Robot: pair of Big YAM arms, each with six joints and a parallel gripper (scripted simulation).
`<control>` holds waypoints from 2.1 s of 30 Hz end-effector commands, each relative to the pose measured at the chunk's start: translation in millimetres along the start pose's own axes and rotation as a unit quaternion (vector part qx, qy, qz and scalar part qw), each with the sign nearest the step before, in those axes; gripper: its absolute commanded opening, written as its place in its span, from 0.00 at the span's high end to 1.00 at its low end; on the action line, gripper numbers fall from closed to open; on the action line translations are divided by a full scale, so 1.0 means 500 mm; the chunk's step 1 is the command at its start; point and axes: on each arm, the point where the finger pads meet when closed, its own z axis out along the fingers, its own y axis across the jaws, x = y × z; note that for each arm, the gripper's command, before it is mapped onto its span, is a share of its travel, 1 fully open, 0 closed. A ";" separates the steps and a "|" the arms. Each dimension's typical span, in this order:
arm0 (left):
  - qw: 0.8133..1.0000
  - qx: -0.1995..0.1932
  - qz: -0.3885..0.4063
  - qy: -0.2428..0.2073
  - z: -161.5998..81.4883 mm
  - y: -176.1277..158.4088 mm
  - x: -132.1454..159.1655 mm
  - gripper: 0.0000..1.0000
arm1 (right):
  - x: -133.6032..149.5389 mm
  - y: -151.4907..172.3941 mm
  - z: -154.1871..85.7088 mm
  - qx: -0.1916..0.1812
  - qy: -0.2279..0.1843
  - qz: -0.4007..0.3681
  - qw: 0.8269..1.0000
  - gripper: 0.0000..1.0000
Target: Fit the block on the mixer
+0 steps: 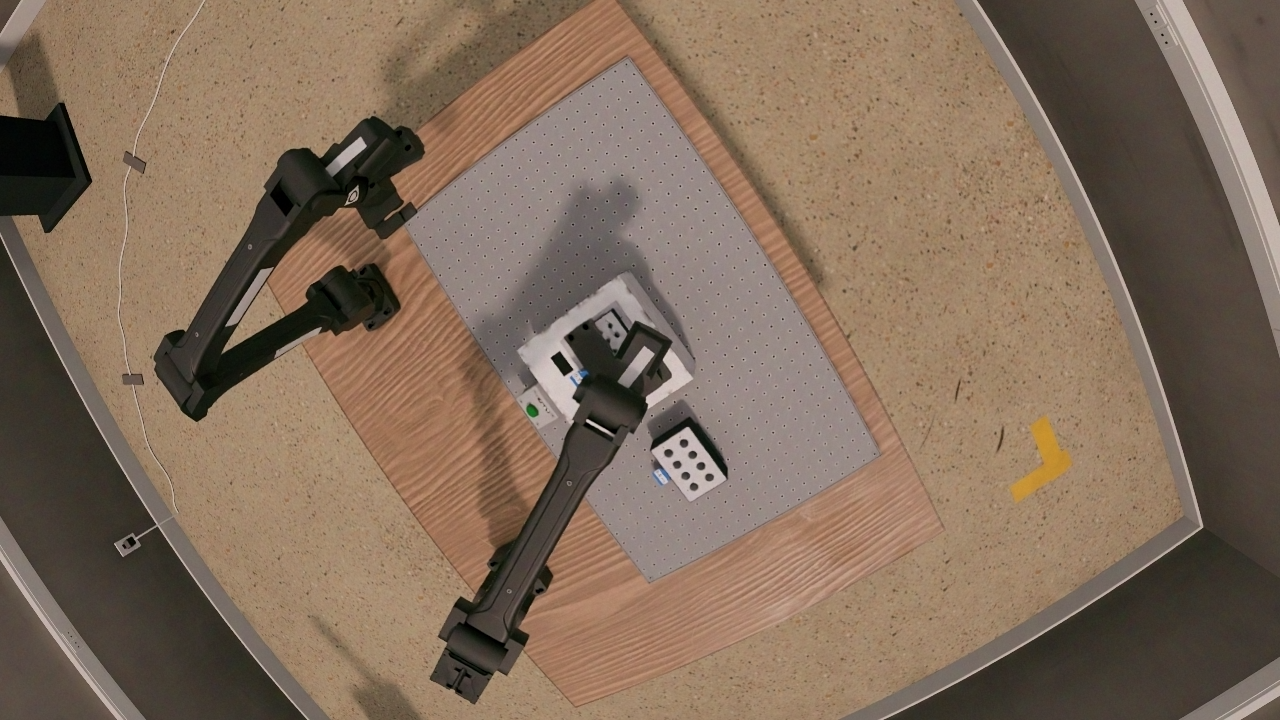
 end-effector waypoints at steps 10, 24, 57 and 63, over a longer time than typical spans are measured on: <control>1.000 0.001 0.003 0.000 0.004 -0.007 -0.012 0.00 | 0.014 -0.047 -0.077 0.065 -0.017 0.027 0.997 1.00; 1.000 -0.001 0.003 -0.019 -0.025 -0.005 -0.030 0.00 | 0.019 -0.047 -0.079 0.072 -0.019 0.029 0.997 1.00; 1.000 0.001 0.003 -0.002 0.003 -0.006 -0.018 0.00 | 0.023 -0.048 -0.083 0.089 -0.021 0.031 0.995 0.00; 1.000 0.002 0.003 0.003 0.013 -0.007 -0.013 0.00 | 0.023 -0.048 -0.083 0.089 -0.021 0.031 0.995 0.00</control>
